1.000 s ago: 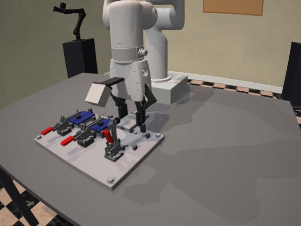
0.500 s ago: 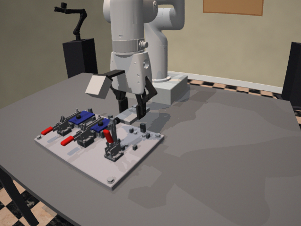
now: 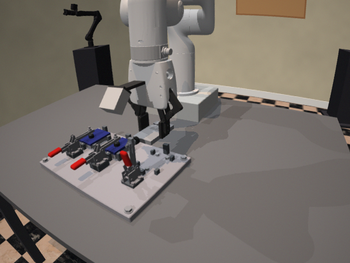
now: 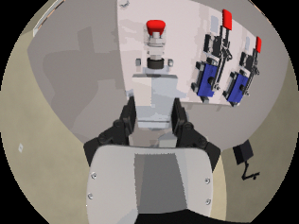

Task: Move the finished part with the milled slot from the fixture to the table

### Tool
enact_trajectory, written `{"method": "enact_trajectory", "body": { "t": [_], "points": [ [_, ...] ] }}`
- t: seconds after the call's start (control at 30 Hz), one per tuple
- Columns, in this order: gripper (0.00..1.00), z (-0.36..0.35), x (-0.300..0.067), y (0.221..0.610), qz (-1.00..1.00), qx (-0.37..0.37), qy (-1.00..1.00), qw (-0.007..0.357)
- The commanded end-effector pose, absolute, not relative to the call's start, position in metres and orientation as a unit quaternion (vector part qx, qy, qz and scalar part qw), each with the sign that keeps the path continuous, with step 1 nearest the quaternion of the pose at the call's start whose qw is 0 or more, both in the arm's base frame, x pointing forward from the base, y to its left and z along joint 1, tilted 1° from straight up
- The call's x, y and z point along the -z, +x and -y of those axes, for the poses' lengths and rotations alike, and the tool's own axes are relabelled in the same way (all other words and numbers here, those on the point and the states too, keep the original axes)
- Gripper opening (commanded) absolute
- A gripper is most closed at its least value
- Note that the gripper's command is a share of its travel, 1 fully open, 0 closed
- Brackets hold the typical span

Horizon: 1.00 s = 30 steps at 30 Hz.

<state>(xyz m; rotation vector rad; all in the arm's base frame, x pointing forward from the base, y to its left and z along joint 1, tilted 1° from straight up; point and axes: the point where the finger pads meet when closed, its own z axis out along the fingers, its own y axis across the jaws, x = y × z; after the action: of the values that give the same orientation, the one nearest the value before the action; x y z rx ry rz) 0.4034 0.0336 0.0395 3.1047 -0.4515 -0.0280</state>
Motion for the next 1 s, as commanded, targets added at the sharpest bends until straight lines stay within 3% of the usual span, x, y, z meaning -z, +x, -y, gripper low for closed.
{"method": "enact_trajectory", "body": {
  "t": [0.0,0.97],
  "points": [
    [0.0,-0.0337,-0.0407,0.4048,0.144,0.007,0.99,0.002],
    [0.0,-0.043,-0.0408,0.4076,0.144,0.007,0.99,0.002]
  ]
}}
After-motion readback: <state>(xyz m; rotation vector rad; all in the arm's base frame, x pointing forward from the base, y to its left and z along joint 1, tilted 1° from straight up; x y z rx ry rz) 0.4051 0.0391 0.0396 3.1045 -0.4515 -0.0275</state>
